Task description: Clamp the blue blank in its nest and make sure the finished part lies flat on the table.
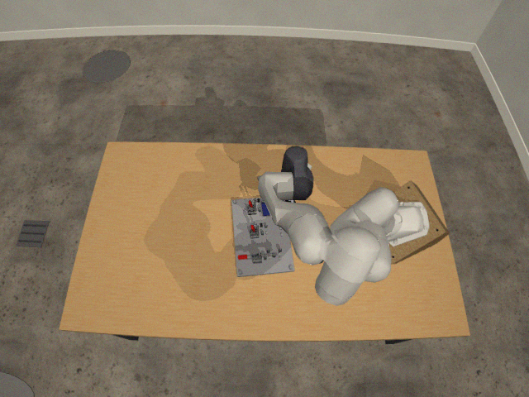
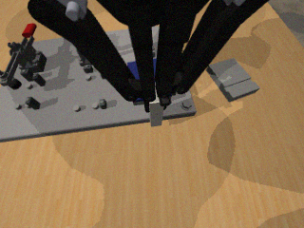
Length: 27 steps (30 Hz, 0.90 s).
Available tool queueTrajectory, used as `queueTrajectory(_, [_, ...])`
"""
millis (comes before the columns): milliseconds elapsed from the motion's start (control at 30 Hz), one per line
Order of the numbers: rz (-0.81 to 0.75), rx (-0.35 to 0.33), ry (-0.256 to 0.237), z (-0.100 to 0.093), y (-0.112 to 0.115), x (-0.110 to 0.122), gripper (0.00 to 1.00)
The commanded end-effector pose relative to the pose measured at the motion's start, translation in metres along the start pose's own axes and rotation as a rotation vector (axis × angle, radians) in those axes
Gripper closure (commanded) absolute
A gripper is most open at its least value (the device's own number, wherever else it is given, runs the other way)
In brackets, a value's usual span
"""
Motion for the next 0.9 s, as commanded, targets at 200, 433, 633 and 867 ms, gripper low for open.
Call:
queueTrajectory(200, [0.007,-0.002,-0.001,0.0004,0.0022,-0.0003,1.0])
queueTrajectory(433, [0.007,-0.002,-0.001,0.0004,0.0051,-0.0007,1.0])
queueTrajectory(633, [0.007,-0.002,-0.001,0.0004,0.0051,-0.0007,1.0])
queueTrajectory(867, [0.007,-0.002,-0.001,0.0004,0.0062,-0.0009,1.0])
Point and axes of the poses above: the point where the finger pads meet when closed, its own z axis out along the fingers, its own x axis across the jaws, y = z × x, the point moved 8 cm from there along -z, back along the fingers, and after that the axes turned 8 degrees about -z, right-handed, at the moved point
